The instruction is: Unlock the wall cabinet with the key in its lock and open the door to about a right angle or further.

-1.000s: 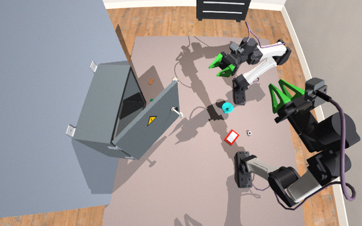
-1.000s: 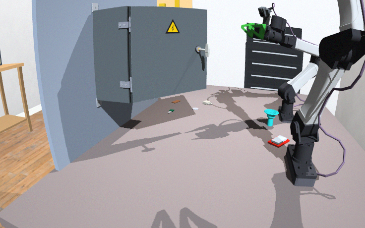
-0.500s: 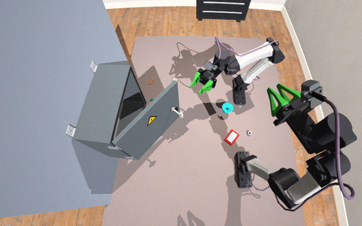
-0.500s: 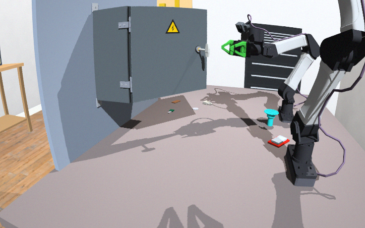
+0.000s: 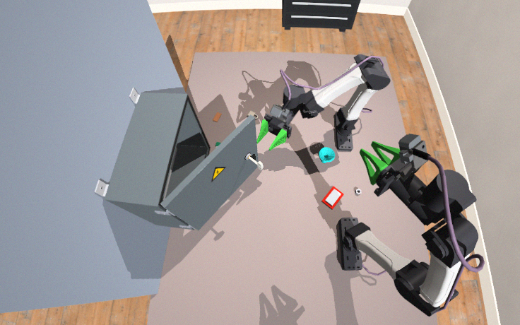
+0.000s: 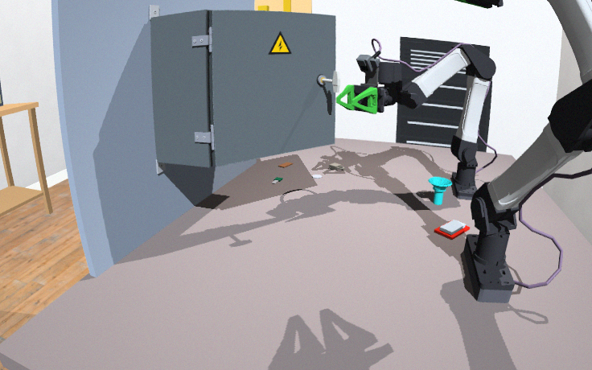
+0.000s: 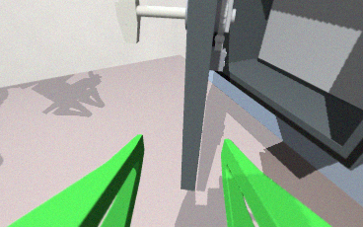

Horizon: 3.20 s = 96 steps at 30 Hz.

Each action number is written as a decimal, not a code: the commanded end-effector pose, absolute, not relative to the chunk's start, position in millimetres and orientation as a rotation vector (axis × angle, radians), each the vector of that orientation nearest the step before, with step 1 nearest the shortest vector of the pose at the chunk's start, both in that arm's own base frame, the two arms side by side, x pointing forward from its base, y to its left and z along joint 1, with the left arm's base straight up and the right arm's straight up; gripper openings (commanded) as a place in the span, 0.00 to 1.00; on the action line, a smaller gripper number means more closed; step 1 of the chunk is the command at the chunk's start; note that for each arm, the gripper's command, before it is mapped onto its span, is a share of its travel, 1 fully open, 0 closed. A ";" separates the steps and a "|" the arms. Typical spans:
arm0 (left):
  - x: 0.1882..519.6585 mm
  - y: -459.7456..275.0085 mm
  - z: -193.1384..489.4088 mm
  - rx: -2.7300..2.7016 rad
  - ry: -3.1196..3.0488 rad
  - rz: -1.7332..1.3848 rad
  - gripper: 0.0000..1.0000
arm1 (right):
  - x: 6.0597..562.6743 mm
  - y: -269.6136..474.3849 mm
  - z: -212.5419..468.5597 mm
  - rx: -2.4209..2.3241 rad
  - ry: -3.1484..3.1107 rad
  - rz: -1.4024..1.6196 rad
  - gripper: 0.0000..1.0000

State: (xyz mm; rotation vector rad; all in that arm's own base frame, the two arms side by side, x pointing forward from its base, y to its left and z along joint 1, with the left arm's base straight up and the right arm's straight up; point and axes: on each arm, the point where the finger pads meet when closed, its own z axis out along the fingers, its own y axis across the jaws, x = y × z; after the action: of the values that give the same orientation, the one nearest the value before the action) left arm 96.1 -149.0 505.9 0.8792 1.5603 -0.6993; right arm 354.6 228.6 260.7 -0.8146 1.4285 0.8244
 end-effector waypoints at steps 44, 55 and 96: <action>153.4 -130.5 384.7 0.660 1.631 -0.520 0.37 | 389.2 261.7 253.2 -0.855 1.379 0.842 0.51; 153.4 -130.5 384.7 0.660 1.631 -0.520 0.37 | 391.1 272.2 254.0 -0.855 1.378 0.842 0.35; 152.7 -129.4 386.0 0.653 1.639 -0.521 0.37 | 329.6 321.1 254.8 -0.642 1.454 0.659 0.08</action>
State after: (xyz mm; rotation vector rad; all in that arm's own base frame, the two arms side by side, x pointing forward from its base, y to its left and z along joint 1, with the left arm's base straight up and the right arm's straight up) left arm 150.2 -128.4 382.1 0.6568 1.6593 -0.5205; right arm 333.1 323.7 246.4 -0.7140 1.4555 0.7108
